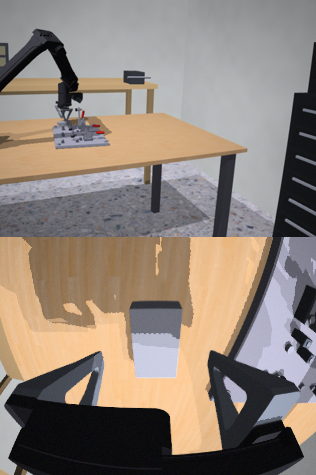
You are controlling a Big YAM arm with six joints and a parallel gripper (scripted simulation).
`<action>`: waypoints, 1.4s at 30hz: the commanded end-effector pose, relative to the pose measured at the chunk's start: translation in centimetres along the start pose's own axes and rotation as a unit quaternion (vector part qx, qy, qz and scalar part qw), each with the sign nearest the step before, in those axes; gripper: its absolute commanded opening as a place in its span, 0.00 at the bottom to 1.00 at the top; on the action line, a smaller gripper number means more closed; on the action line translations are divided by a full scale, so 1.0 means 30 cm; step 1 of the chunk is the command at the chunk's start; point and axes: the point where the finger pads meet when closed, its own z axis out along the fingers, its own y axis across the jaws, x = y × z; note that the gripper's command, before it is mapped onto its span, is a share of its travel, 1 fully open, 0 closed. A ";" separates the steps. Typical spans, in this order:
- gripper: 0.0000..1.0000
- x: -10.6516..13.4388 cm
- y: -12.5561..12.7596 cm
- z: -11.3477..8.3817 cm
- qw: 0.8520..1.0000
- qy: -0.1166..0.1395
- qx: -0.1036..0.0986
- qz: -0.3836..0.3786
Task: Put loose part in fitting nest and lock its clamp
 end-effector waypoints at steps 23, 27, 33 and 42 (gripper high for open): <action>0.92 -0.023 0.018 0.089 1.000 -0.009 -0.004 0.000; 0.92 -0.067 0.009 0.052 1.000 -0.022 -0.011 0.010; 0.92 -0.063 0.008 0.061 1.000 -0.019 -0.011 0.013; 0.92 -0.063 0.008 0.061 1.000 -0.019 -0.011 0.013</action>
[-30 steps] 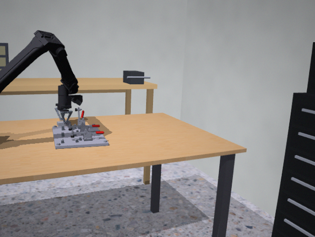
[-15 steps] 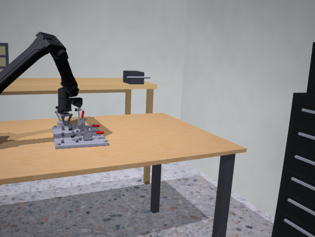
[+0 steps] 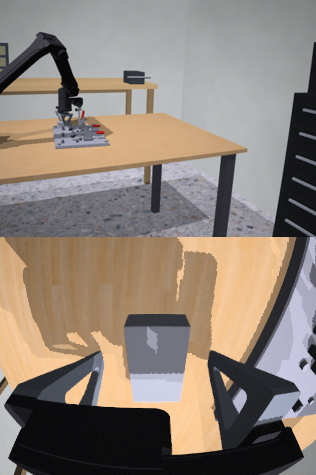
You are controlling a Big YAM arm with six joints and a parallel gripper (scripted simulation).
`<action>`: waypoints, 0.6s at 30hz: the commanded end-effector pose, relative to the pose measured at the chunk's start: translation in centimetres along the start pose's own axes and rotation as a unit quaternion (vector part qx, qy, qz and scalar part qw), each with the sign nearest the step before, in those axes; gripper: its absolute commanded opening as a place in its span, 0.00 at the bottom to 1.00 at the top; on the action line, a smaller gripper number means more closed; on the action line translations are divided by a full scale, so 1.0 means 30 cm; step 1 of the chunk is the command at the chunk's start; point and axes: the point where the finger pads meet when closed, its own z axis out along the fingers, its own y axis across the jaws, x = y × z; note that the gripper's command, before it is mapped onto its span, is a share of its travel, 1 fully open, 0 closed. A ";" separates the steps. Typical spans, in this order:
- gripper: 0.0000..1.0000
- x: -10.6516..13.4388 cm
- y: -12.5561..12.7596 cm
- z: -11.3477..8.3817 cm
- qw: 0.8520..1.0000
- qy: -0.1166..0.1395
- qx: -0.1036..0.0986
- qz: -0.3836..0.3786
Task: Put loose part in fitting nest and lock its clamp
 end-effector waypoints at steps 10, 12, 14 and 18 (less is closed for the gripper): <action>0.92 -0.060 0.005 -0.037 1.000 -0.019 -0.011 0.014; 0.92 -0.060 0.005 -0.037 1.000 -0.019 -0.011 0.014; 0.92 -0.060 0.005 -0.037 1.000 -0.019 -0.011 0.014; 0.00 -0.060 0.005 -0.037 1.000 -0.019 -0.011 0.014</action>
